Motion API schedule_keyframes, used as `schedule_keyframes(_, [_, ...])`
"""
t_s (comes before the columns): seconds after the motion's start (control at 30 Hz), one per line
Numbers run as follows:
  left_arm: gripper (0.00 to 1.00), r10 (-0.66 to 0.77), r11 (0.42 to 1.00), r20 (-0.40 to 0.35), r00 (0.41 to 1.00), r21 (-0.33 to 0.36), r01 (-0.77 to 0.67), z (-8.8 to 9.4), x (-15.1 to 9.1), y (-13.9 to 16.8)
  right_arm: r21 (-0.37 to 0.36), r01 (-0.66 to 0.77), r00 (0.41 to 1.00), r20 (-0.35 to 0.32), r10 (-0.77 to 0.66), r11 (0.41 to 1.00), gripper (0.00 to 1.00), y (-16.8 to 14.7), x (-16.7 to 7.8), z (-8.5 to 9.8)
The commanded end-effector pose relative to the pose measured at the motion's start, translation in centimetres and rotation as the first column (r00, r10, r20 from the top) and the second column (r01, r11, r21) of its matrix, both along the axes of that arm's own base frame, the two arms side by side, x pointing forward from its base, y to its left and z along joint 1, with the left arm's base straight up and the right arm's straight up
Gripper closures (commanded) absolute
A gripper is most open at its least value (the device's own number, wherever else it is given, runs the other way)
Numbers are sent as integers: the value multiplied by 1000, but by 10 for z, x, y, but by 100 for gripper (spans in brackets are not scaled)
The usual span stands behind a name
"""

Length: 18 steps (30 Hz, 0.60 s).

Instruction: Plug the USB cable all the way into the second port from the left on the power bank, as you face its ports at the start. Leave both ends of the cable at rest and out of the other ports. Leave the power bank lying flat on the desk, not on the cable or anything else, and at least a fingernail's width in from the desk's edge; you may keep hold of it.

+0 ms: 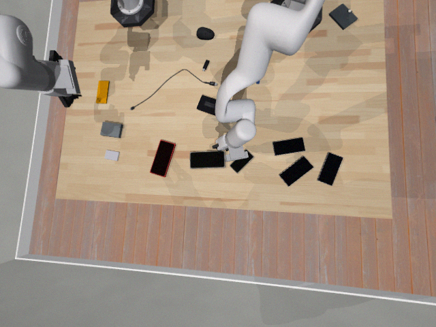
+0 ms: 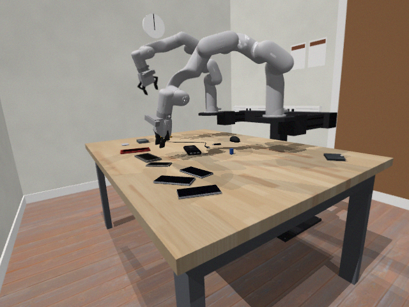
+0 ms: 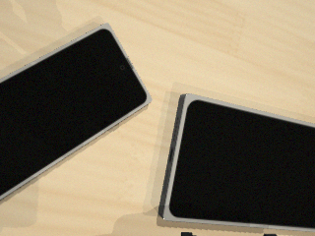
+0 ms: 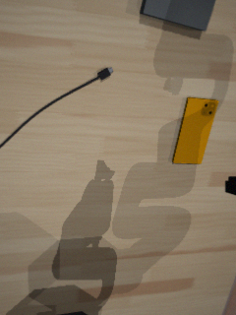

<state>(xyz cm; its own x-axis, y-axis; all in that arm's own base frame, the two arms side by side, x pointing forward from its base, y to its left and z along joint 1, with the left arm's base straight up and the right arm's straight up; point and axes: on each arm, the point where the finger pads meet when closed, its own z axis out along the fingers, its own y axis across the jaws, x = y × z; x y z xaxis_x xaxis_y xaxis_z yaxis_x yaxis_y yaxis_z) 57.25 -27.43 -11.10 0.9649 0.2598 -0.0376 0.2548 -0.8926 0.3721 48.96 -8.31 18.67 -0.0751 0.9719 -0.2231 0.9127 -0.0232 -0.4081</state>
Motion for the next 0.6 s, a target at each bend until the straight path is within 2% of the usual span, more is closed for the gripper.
schedule_keyframes(0.0, [65,53,998,-35,998,30,-51,0,-13,-11,-16,59,997,43,-58,998,0,4,-1,7])
schedule_keyframes(0.17, [65,98,994,-61,993,47,-95,-2,-23,-17,-27,107,992,68,-105,994,0,6,-4,9])
schedule_keyframes(0.57, [65,260,961,-129,957,134,-243,-10,-74,-47,-43,314,936,182,-302,948,0,20,-14,23])
